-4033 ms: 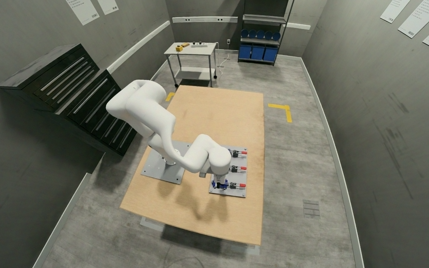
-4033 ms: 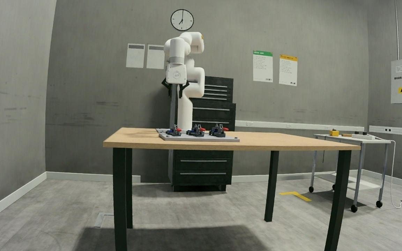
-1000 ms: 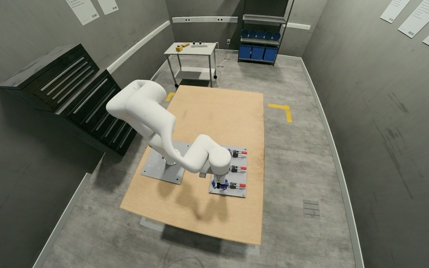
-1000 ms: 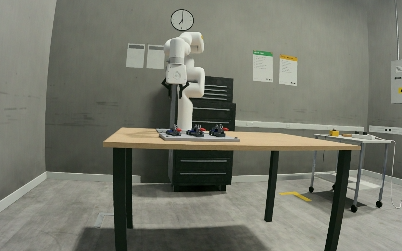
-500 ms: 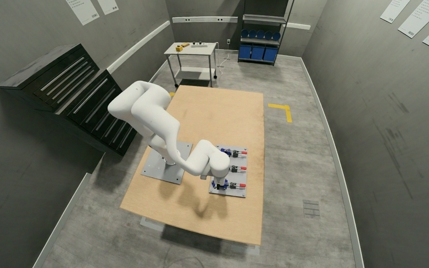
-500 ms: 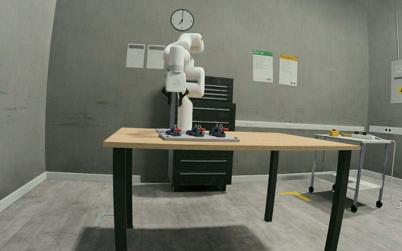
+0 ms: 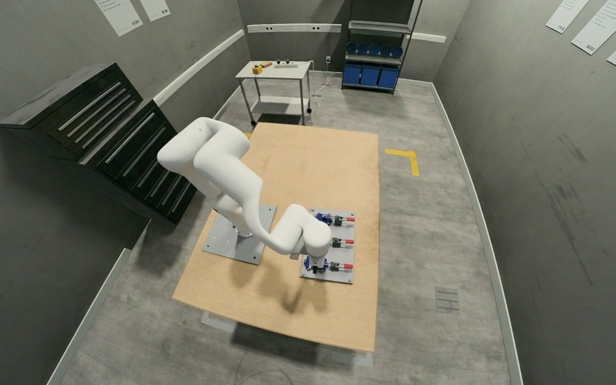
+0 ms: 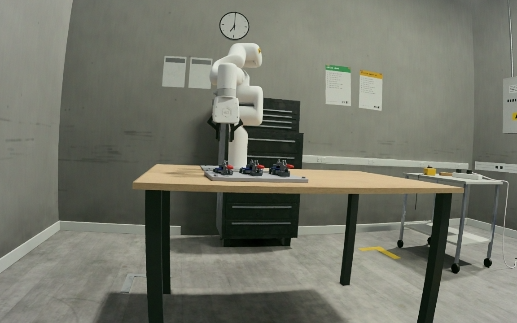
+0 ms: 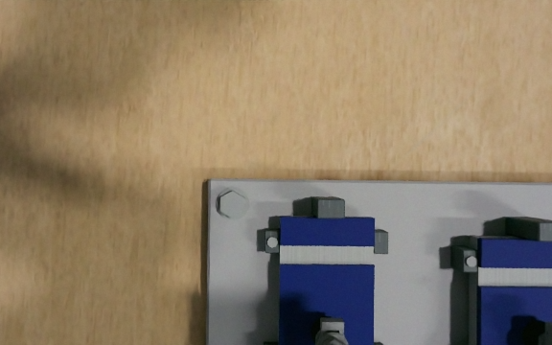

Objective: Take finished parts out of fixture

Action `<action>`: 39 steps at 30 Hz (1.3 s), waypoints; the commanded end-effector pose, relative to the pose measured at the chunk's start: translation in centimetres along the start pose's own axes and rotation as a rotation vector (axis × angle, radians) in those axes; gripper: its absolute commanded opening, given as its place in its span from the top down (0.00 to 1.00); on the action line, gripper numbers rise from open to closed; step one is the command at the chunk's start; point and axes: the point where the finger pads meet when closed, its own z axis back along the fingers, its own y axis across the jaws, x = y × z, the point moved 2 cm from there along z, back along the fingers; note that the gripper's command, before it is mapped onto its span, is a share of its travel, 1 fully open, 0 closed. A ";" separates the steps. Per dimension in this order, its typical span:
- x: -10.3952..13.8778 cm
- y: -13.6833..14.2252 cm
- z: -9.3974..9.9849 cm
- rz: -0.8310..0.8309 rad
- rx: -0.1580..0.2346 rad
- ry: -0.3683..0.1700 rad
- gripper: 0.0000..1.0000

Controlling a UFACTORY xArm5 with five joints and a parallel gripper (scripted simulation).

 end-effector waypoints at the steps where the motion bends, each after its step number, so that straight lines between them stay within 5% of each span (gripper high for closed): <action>1: 1.8 0.0 0.1 0.000 -0.001 -0.004 0.52; 21: 12.8 0.0 0.1 0.000 -0.001 -0.003 0.52; 39: 13.7 0.0 -0.3 0.000 -0.001 -0.003 0.52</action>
